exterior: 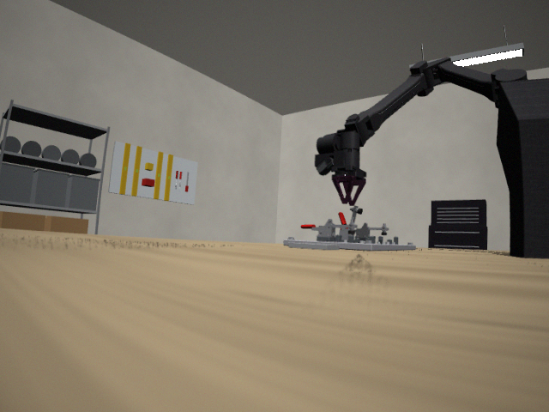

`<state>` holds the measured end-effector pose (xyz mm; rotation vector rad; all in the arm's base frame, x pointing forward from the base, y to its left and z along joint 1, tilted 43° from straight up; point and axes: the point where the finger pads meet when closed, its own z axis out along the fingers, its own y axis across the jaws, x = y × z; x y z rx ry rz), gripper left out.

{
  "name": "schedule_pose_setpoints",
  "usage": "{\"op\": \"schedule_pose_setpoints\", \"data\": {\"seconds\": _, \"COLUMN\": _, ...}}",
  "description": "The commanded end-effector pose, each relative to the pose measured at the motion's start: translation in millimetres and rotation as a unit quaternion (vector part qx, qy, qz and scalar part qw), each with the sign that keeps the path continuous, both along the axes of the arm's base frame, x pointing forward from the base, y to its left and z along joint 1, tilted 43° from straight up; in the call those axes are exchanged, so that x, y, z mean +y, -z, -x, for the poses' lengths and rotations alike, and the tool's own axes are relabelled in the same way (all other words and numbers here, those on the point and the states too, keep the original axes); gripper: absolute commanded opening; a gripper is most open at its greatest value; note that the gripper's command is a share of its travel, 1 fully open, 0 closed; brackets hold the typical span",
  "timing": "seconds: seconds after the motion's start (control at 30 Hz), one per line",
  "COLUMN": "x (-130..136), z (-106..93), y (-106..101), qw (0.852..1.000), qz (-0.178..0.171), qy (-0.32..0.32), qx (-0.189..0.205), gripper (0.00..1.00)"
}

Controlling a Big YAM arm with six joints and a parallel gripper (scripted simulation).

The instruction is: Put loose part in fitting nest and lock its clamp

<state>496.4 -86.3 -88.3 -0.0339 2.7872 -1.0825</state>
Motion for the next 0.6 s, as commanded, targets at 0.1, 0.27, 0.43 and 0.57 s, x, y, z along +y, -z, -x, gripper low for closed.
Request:
{"op": "schedule_pose_setpoints", "data": {"seconds": 0.1, "x": -9, "z": 0.5, "y": 2, "qw": 1.0, "qz": 0.001, "qy": 0.013, "qx": 0.001, "gripper": 0.45}}
{"op": "schedule_pose_setpoints", "data": {"seconds": 0.27, "x": -8, "z": 0.4, "y": 0, "qw": 1.0, "qz": 0.0, "qy": 0.013, "qx": 0.0, "gripper": 0.45}}
{"op": "schedule_pose_setpoints", "data": {"seconds": 0.43, "x": 15, "z": -6.1, "y": -16, "qw": 1.0, "qz": 0.0, "qy": -0.005, "qx": -0.012, "gripper": 0.45}}
{"op": "schedule_pose_setpoints", "data": {"seconds": 0.57, "x": 27, "z": -1.9, "y": -29, "qw": 1.0, "qz": 0.0, "qy": -0.005, "qx": -0.011, "gripper": 0.45}}
